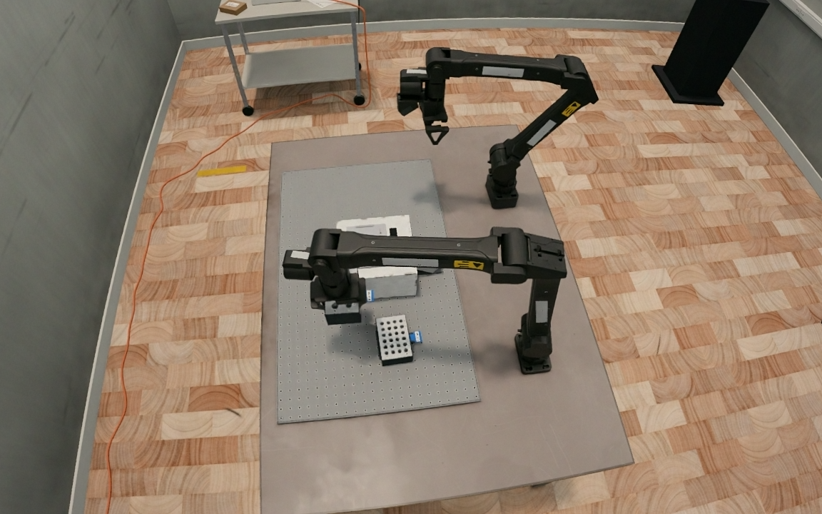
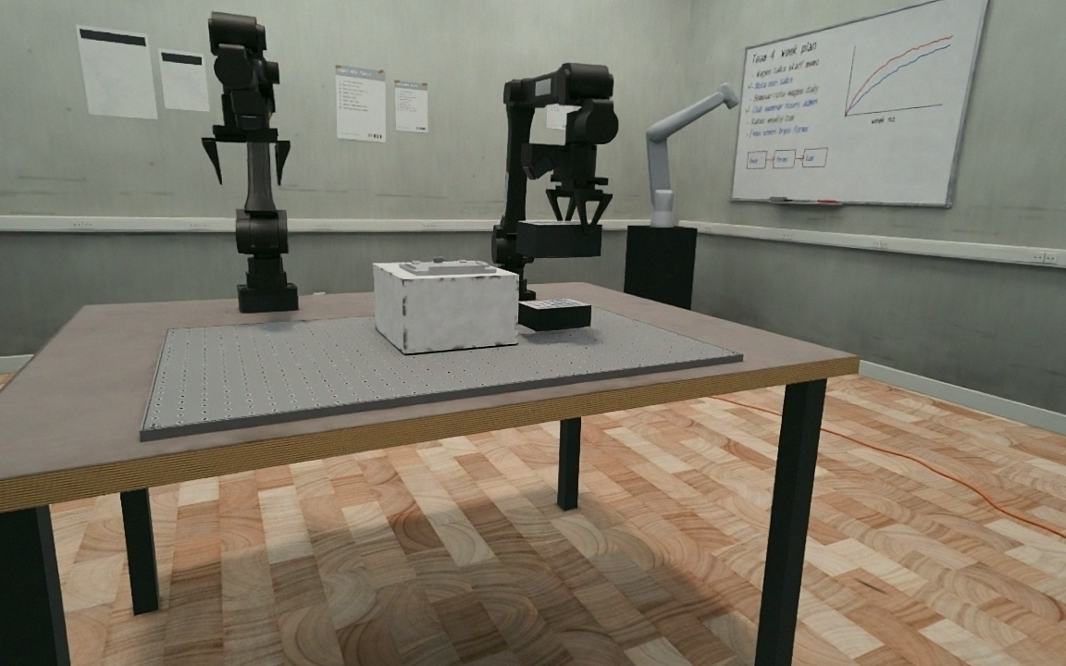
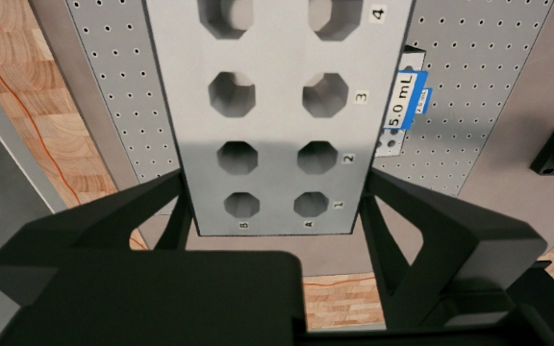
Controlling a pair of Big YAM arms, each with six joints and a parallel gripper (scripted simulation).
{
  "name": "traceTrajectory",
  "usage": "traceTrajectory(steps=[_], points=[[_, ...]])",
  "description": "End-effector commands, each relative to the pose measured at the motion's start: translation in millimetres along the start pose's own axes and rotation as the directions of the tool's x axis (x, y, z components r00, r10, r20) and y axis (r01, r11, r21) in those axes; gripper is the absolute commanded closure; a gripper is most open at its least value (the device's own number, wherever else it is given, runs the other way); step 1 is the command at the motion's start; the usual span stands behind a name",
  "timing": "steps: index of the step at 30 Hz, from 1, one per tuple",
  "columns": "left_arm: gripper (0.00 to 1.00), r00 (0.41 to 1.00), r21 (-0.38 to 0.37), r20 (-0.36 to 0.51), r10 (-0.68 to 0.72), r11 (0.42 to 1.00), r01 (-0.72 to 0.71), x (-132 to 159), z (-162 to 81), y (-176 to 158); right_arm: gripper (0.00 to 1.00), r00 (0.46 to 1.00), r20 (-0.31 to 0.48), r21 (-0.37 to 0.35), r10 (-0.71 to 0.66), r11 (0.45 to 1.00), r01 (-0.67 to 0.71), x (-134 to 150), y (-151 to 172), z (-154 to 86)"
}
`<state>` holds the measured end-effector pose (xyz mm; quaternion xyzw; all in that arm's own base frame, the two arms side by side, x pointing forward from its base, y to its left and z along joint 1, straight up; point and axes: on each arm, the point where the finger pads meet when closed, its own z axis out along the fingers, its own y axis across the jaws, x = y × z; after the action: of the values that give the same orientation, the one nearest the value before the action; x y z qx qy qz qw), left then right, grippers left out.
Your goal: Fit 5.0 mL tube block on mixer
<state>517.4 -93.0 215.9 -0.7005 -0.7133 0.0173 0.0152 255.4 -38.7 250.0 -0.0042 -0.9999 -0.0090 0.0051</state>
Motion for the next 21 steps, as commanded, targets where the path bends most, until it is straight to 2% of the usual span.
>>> traceTrajectory(steps=[1, 21], points=[[1.00, 0.999, -0.136, 0.033, 0.017, 0.991, -0.012, -11.1, -60.6, 20.3, 0.00, 0.999, 0.043, 0.003, 0.003, 1.000, -0.003, -10.8, 1.1, -21.2], [1.00, 0.999, -0.140, 0.034, 0.018, 0.990, -0.013, -10.9, -61.6, 20.6, 0.00, 1.000, -0.008, -0.004, 0.003, 1.000, -0.003, 0.8, 2.6, -2.4]])
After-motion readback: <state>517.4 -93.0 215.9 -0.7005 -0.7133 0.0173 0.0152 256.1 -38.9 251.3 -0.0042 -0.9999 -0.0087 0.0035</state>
